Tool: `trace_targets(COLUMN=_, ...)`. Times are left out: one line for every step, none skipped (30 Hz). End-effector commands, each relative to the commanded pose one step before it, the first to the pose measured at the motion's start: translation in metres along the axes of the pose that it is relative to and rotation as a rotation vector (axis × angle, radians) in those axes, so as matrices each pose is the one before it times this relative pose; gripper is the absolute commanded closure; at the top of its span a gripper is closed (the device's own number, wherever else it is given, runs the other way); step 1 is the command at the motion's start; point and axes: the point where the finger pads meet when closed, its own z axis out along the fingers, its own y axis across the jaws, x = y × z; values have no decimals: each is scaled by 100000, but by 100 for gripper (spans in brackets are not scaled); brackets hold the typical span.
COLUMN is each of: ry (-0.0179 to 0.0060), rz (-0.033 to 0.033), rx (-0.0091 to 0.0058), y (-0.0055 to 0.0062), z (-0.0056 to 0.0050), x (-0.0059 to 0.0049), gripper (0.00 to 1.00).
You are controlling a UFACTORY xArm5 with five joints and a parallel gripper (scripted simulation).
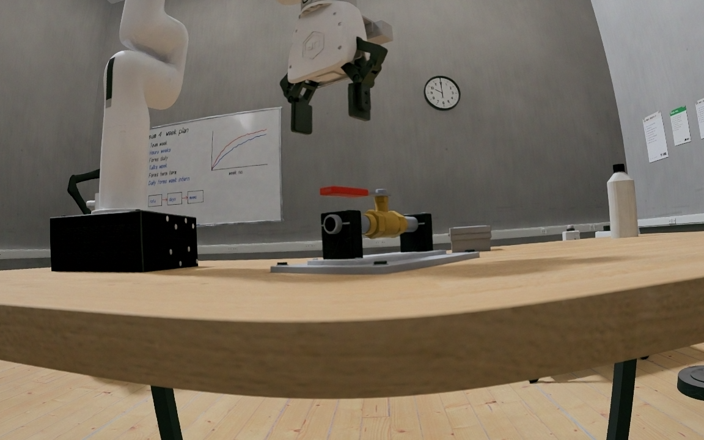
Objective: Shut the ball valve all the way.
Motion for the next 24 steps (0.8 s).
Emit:
trace_targets(ry=808, rz=879, rx=-2592, y=320, z=-116, x=258, gripper=0)
trace_targets(ry=0, rz=0, rx=0, y=0, z=0, x=0, gripper=0)
trace_targets(ry=0, rz=0, rx=0, y=0, z=0, x=0, gripper=0)
trace_targets(ry=0, rz=0, rx=0, y=0, z=0, x=0, gripper=100)
trace_targets(ry=0, rz=0, rx=0, y=0, z=0, x=0, gripper=100)
trace_targets(ry=0, rz=0, rx=0, y=0, z=0, x=0, gripper=100)
trace_targets(ry=0, rz=0, rx=0, y=0, z=0, x=0, gripper=100)
trace_targets(ry=0, rz=0, rx=0, y=0, z=0, x=0, gripper=100)
trace_targets(ry=0, rz=0, rx=0, y=0, z=0, x=0, gripper=100)
trace_targets(ry=0, rz=0, rx=0, y=0, z=0, x=0, gripper=100)
trace_targets(ry=0, rz=0, rx=0, y=0, z=0, x=0, gripper=100)
trace_targets(ry=0, rz=0, rx=0, y=0, z=0, x=0, gripper=100)
trace_targets(ry=0, rz=0, rx=0, y=0, z=0, x=0, gripper=100)
trace_targets(ry=0, rz=0, rx=0, y=0, z=0, x=0, gripper=100)
trace_targets(ry=0, rz=0, rx=0, y=0, z=0, x=0, gripper=100)
trace_targets(ry=0, rz=0, rx=0, y=0, z=0, x=0, gripper=100)
trace_targets(ry=0, rz=0, rx=0, y=0, z=0, x=0, gripper=100)
trace_targets(ry=0, rz=0, rx=0, y=0, z=0, x=0, gripper=100)
trace_targets(ry=0, rz=0, rx=0, y=0, z=0, x=0, gripper=100)
trace_targets(ry=0, rz=0, rx=0, y=0, z=0, x=0, gripper=100)
trace_targets(ry=0, rz=0, rx=0, y=0, z=0, x=0, gripper=100)
trace_targets(ry=0, rz=0, rx=0, y=0, z=0, x=0, gripper=100)
trace_targets(ry=0, rz=0, rx=0, y=0, z=0, x=0, gripper=100)
trace_targets(ry=0, rz=0, rx=0, y=0, z=0, x=0, gripper=100)
